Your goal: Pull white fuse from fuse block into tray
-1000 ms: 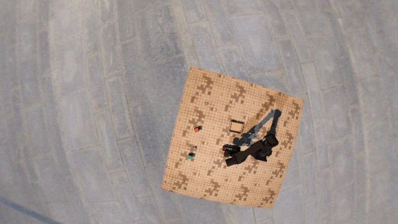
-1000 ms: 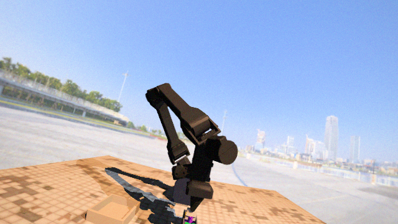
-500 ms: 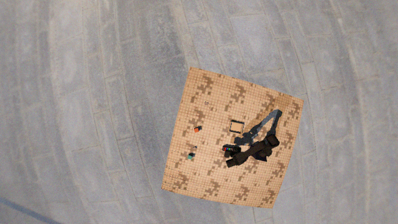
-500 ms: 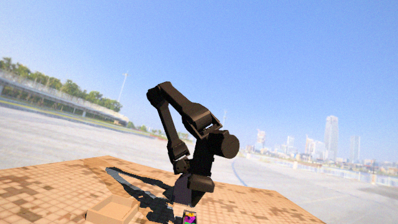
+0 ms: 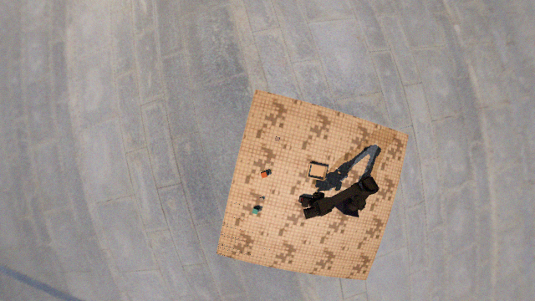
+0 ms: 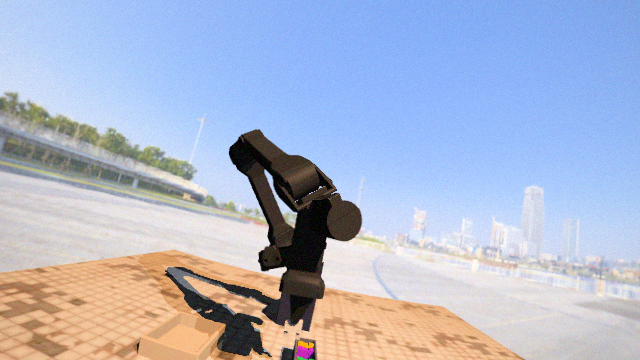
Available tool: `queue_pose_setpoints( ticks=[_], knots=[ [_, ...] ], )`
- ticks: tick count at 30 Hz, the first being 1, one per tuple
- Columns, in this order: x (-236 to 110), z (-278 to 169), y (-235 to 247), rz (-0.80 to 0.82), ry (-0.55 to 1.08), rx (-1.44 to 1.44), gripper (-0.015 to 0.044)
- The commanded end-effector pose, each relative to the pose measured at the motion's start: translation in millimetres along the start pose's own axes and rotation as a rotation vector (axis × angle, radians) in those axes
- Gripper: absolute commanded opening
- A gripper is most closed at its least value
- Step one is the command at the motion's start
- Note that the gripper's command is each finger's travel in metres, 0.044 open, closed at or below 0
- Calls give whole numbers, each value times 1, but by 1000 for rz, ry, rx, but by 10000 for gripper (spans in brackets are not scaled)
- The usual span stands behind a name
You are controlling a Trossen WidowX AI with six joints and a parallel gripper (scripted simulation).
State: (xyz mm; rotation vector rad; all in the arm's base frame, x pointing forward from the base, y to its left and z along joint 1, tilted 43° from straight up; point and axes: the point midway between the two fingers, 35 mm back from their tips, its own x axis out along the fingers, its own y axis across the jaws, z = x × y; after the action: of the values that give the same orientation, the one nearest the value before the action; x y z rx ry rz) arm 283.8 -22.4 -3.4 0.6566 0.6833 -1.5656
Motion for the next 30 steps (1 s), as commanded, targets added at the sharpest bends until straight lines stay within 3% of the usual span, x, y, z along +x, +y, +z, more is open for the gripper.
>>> queue_pose_setpoints(
  ticks=[1,23,30],
  knots=[
    [-2,22,6,5,4,3,0],
    [-4,180,-11,2,-27,8,0],
    [0,185,-13,1,-30,8,0]
  ],
)
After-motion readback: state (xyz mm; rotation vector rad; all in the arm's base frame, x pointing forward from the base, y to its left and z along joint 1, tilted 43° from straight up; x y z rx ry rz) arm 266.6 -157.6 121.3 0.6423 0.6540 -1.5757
